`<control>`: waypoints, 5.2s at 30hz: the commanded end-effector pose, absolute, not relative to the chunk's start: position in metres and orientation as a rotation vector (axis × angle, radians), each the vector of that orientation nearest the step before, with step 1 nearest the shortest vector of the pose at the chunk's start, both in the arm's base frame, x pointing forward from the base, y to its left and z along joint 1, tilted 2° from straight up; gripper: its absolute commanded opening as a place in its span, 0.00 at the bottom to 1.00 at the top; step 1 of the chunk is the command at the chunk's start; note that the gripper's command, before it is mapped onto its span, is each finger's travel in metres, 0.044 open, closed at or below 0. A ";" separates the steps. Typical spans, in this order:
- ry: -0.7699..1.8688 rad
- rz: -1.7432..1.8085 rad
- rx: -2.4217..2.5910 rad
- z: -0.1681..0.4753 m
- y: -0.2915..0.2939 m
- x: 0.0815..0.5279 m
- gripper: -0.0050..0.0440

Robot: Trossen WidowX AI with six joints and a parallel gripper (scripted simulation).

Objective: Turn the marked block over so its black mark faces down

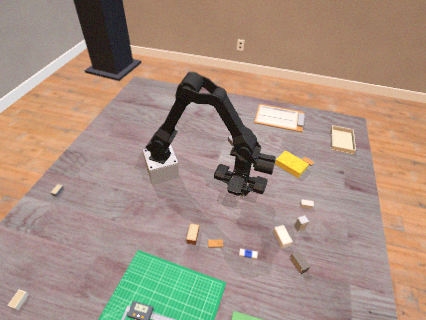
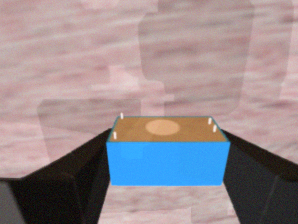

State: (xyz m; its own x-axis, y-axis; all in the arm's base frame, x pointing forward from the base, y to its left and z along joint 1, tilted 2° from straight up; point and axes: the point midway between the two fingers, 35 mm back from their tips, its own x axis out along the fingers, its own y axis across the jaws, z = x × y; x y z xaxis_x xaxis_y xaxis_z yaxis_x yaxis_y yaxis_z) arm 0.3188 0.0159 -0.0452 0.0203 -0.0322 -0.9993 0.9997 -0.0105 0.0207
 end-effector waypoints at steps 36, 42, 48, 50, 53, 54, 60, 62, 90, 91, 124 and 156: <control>1.019 -1.267 1.100 -0.018 0.014 0.327 0.00; 0.909 -1.326 0.990 -0.018 0.012 0.326 0.00; 0.692 -1.422 0.773 -0.019 0.007 0.325 0.00; 0.619 -1.447 0.701 -0.019 0.005 0.325 0.00; 0.529 -1.475 0.609 -0.019 0.003 0.325 0.00; 0.504 -1.483 0.584 -0.019 0.002 0.325 0.00; 0.422 -1.503 0.501 -0.020 0.000 0.325 0.00; 0.394 -1.510 0.472 -0.020 -0.001 0.324 0.00; 0.337 -1.509 0.451 -0.012 -0.002 0.328 0.00; 0.337 -1.509 0.451 -0.012 -0.002 0.328 0.00; 0.348 -1.525 0.426 -0.022 -0.004 0.325 0.00; 0.352 -1.535 0.427 -0.044 -0.004 0.326 0.00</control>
State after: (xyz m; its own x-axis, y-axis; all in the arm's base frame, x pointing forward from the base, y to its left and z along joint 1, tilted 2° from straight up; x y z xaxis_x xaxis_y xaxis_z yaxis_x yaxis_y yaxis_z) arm 0.3194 -0.0060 -0.0463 0.0022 -0.8841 -0.4673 0.9997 -0.0097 0.0231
